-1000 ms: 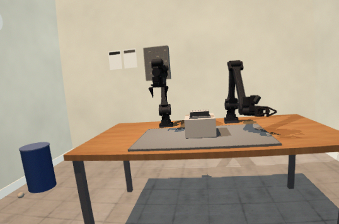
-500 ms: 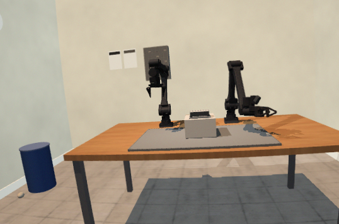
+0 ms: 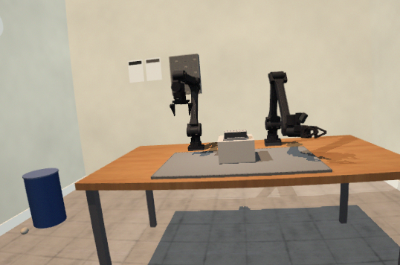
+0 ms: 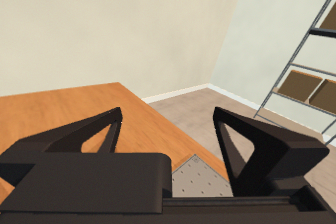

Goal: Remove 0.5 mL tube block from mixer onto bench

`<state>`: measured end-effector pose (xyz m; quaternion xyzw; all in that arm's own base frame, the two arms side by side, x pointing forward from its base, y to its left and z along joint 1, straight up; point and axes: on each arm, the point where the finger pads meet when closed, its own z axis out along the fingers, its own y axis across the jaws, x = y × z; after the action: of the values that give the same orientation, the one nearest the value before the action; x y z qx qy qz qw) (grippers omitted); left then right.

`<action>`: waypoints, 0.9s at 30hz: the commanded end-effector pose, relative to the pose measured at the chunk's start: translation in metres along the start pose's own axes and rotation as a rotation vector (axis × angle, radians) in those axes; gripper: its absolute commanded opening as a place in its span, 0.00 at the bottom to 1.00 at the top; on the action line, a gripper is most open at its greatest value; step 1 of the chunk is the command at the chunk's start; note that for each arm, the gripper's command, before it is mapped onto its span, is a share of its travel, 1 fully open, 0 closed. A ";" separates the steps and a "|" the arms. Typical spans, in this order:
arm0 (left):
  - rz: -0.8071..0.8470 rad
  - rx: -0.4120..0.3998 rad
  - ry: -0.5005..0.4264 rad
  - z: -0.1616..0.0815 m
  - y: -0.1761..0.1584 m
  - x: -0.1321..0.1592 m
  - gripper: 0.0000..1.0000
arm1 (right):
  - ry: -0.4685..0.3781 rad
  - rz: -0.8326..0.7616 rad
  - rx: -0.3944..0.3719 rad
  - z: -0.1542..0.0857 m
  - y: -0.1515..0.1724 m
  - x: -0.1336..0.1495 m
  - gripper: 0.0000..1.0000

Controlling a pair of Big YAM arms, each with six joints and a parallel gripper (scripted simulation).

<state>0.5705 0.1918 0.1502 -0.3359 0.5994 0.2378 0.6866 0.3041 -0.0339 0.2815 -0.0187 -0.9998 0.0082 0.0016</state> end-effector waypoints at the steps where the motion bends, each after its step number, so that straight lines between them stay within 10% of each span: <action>1: 0.007 0.017 0.007 -0.001 -0.010 0.003 1.00 | -0.073 0.001 0.009 -0.021 -0.013 -0.009 1.00; 4: 0.009 0.016 0.009 -0.001 -0.010 0.005 1.00 | -0.083 -0.007 0.010 -0.023 -0.017 -0.009 1.00; 5: 0.029 0.026 0.028 0.002 -0.018 0.003 0.00 | -0.084 -0.008 0.011 -0.023 -0.018 -0.009 1.00; 27: 0.286 0.123 0.339 -0.048 -0.012 -0.006 0.00 | -0.033 0.017 0.002 -0.010 -0.022 -0.002 1.00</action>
<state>0.5496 0.1528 0.1589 -0.2517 0.7474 0.2324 0.5693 0.3000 -0.0581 0.2798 -0.0240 -0.9997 0.0088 0.0002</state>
